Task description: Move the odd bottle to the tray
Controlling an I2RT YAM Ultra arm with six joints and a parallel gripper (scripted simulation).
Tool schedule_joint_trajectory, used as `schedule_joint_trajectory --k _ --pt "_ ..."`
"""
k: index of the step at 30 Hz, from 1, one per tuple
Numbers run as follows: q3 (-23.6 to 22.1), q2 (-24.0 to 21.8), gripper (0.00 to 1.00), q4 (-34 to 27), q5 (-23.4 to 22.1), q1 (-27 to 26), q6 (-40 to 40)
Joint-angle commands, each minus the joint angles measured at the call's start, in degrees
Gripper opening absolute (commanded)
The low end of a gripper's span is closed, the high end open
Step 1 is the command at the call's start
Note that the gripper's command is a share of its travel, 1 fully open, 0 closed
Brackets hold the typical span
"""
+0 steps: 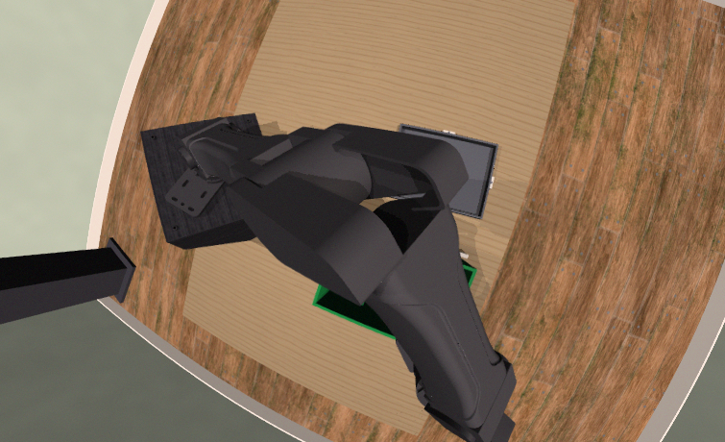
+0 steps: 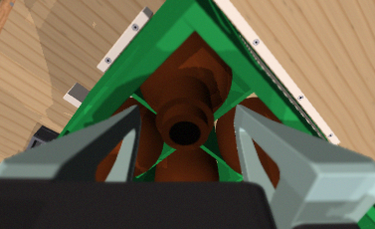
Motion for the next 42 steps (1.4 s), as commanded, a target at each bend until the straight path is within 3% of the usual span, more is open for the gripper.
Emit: schedule_joint_trajectory --k 1,25,42 --pt "-0.21 0.31 0.61 1.01 -0.58 -0.87 0.27" --pt "1.91 -2.02 0.61 -2.02 -0.7 -1.65 -1.0" --pt "7.55 -3.62 0.61 -11.45 -1.43 -5.03 -4.93"
